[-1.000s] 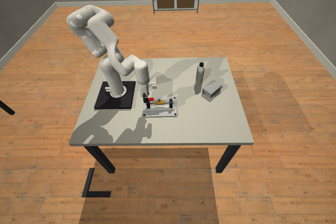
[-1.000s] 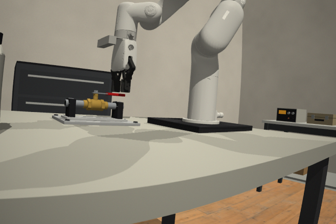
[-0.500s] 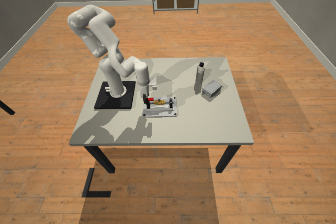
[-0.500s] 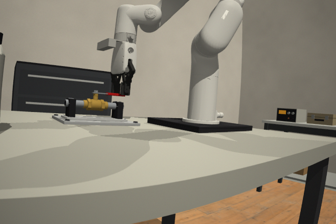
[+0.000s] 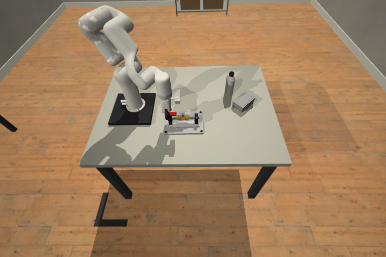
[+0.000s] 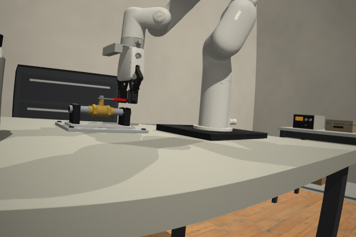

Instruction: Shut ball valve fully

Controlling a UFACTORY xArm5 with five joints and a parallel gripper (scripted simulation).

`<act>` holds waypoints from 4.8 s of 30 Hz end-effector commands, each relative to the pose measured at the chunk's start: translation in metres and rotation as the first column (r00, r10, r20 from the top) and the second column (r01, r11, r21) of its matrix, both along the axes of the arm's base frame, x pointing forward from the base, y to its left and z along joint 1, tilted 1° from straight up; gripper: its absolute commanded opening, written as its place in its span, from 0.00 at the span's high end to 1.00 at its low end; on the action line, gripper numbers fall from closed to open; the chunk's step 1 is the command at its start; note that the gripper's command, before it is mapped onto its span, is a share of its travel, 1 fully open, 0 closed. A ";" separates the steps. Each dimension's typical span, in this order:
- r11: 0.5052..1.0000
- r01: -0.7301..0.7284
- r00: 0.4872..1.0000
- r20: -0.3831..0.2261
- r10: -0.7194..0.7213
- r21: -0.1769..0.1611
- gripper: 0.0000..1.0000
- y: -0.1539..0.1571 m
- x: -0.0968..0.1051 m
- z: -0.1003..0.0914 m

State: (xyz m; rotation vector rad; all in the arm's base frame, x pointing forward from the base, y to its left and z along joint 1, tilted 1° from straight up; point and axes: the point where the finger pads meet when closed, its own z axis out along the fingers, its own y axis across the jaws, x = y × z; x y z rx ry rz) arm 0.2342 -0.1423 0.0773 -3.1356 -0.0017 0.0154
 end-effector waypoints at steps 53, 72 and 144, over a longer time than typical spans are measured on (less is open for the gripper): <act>1.000 0.000 1.000 0.003 0.000 -0.002 1.00 -0.001 0.001 -0.001; 1.000 0.026 1.000 0.003 -0.026 -0.002 1.00 0.001 0.001 -0.001; 0.905 0.424 0.906 0.003 -0.424 -0.006 1.00 0.034 0.009 -0.001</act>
